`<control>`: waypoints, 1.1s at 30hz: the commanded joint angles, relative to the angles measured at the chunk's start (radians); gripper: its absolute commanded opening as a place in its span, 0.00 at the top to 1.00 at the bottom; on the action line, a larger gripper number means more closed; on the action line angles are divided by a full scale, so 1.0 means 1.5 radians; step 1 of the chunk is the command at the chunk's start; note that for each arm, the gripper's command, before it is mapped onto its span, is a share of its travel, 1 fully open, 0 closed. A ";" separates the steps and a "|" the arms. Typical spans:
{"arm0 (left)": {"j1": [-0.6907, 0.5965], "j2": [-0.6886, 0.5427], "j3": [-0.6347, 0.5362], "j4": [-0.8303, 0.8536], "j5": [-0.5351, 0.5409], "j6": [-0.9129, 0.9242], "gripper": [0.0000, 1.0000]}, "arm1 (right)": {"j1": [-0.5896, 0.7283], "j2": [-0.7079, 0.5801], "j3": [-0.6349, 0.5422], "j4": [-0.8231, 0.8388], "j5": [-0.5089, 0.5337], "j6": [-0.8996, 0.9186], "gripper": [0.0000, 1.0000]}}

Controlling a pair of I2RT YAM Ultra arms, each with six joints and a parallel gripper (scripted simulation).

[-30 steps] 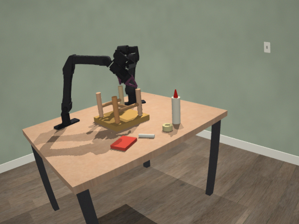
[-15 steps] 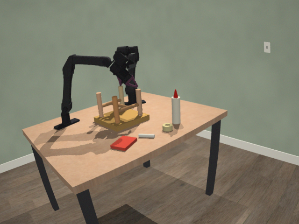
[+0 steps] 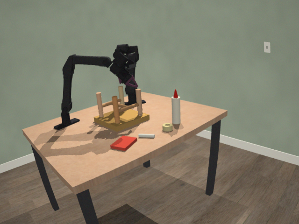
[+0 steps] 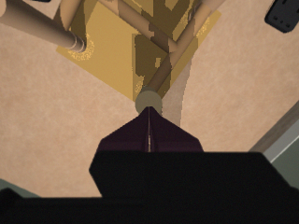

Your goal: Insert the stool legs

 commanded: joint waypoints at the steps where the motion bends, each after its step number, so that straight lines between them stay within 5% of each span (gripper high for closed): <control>1: -0.005 0.012 0.065 -0.047 0.005 0.003 1.00 | 0.006 -0.008 0.018 -0.005 -0.005 -0.003 1.00; 9: -0.005 0.040 0.148 -0.100 0.005 0.002 1.00 | 0.006 -0.008 0.018 -0.005 -0.005 -0.003 1.00; 15: -0.005 0.011 0.094 -0.076 0.004 0.003 1.00 | 0.006 -0.008 0.018 -0.005 -0.005 -0.003 1.00; 33: -0.005 0.013 0.119 -0.076 0.004 0.002 1.00 | 0.006 0.011 0.079 -0.085 -0.005 -0.003 1.00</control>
